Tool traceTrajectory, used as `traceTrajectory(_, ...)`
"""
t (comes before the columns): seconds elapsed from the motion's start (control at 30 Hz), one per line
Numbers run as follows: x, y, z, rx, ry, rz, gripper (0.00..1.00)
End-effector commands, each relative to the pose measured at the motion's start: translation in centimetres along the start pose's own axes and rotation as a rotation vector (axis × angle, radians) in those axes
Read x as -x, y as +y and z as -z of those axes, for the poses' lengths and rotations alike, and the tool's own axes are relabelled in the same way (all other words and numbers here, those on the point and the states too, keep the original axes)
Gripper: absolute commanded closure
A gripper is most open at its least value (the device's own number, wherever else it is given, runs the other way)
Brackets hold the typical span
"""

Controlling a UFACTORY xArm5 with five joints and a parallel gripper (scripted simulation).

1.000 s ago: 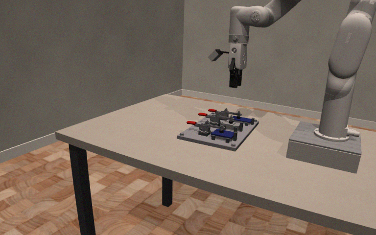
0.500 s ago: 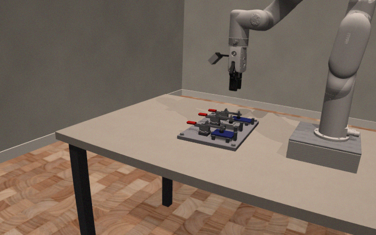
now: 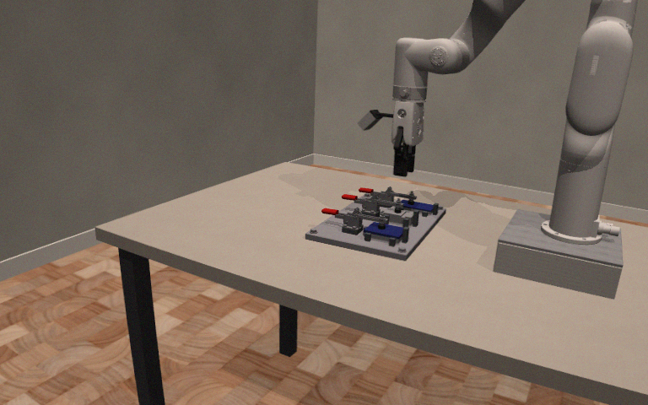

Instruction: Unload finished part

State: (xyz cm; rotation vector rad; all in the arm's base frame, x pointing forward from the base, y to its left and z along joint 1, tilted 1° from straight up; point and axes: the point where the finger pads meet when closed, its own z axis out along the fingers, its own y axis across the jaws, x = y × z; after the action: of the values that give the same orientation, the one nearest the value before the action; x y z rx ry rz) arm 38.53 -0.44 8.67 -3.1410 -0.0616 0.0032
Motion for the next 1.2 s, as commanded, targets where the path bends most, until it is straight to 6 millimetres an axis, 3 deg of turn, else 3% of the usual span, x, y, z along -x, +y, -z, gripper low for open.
traceTrajectory(0.0, -0.2, 0.0, -0.1, 0.0, 0.004, 0.0, 0.53)
traceTrajectory(0.33, -1.6, 0.0, -0.1, 0.0, 0.004, 0.0, 0.53)
traceTrajectory(0.83, -10.6, 0.0, -0.1, 0.0, 0.004, 0.0, 0.53)
traceTrajectory(1.17, -13.0, 0.0, 0.0, 0.0, 0.004, 0.0, 0.53)
